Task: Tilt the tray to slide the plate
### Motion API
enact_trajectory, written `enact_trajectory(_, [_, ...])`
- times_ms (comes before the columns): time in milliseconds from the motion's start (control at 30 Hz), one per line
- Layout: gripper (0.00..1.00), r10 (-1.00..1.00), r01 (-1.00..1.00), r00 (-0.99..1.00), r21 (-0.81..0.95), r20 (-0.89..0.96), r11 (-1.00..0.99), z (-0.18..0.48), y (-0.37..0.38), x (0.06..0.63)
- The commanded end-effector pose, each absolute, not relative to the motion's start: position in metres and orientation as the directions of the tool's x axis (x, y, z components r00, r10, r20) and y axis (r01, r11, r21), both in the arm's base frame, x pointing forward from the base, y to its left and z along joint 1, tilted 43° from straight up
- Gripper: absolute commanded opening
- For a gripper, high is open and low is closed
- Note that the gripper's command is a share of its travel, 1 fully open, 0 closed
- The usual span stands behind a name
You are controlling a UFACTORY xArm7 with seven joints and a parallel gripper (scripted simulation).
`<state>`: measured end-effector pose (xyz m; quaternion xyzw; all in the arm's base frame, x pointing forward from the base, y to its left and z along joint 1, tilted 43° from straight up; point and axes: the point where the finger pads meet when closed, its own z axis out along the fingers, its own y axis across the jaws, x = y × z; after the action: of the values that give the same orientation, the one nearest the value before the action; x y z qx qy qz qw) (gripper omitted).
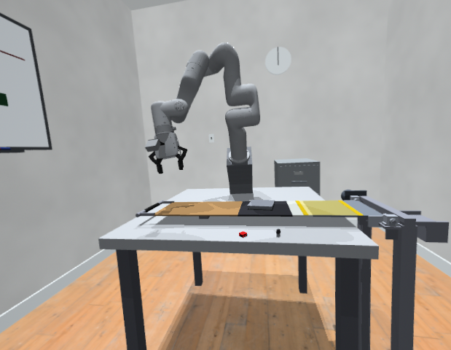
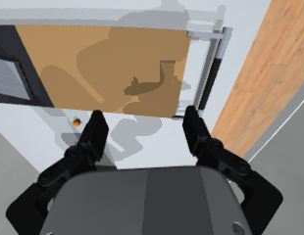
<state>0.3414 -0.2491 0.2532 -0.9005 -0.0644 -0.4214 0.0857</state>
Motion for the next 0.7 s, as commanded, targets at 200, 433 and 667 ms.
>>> enact_trajectory(200, [1.0, -0.003, 0.11, 0.69, -0.109, 0.723, -0.988, 0.22, -0.316, 0.354])
enact_trajectory(433, [1.0, -0.008, 0.076, 0.712, -0.088, 0.702, -0.993, 0.21, -0.341, 0.354])
enact_trajectory(667, [1.0, -0.006, 0.047, 0.73, -0.06, 0.683, -0.997, 0.205, -0.364, 0.353])
